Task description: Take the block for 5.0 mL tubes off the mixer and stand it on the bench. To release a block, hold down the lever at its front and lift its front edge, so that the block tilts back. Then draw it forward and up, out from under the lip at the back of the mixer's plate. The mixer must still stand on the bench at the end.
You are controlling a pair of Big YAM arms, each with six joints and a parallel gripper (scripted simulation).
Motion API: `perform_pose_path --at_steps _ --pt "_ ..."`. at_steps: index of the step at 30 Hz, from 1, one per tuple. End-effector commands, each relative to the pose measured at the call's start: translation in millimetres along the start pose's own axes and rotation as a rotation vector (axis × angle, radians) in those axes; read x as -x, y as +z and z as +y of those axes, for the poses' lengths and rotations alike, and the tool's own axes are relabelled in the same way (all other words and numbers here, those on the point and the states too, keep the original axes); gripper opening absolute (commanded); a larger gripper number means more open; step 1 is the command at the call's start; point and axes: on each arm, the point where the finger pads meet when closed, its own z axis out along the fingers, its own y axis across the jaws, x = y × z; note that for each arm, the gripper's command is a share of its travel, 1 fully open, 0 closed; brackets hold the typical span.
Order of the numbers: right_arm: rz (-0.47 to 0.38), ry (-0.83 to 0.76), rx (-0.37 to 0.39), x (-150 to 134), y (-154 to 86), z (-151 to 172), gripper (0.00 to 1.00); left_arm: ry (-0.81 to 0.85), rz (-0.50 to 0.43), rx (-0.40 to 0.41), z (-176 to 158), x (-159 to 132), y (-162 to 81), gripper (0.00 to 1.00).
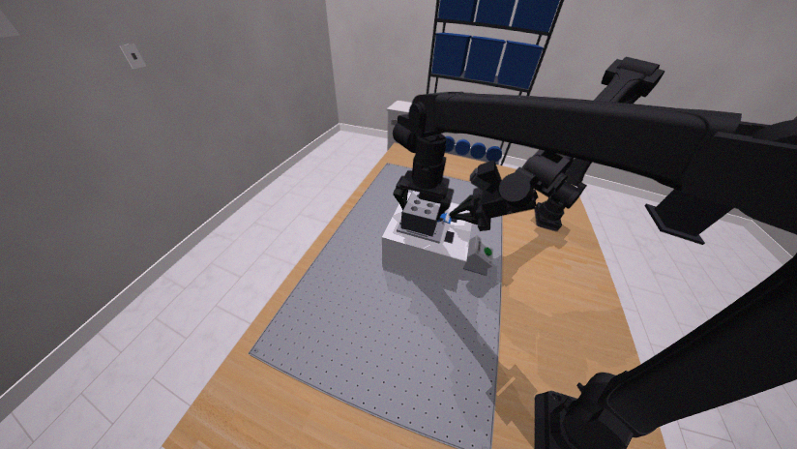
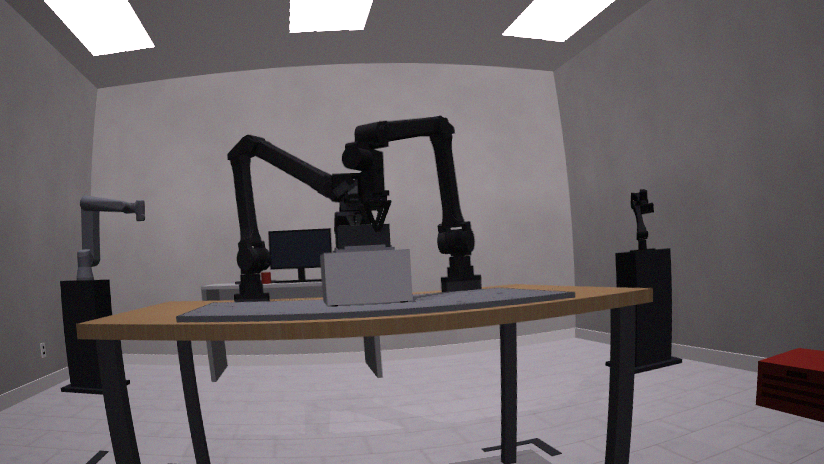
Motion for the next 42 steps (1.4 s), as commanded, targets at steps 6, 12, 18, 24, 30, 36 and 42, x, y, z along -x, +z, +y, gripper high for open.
perform_pose_path --at_steps 6,12,18,24,30,36,42 --pt "-0.003 0.017 -0.008 14.0 5.4 7.5 0.00 -0.018 0.001 -0.013 -4.4 -14.1 -10.8 0.00" --pt "-0.003 0.011 -0.002 12.2 3.1 10.4 0.00 -0.018 0.000 -0.012 -4.5 -14.0 -10.9 0.00" --pt "-0.003 0.009 0.002 11.2 1.7 12.3 0.00 -0.019 0.000 -0.012 -4.6 -13.8 -11.0 0.00" --pt "-0.001 0.008 0.002 10.9 1.6 12.5 0.00 -0.019 0.000 -0.011 -4.6 -13.7 -11.1 0.00" --pt "0.000 0.007 0.003 10.6 1.5 12.7 0.00 -0.019 0.000 -0.011 -4.7 -13.6 -11.3 0.00" --pt "0.000 0.007 0.004 10.4 1.4 12.8 0.00 -0.019 -0.001 -0.010 -4.7 -13.4 -11.4 0.00" --pt "0.002 0.005 0.003 9.5 1.3 12.9 0.00 -0.019 -0.013 0.005 0.3 -9.2 -18.8 0.00"
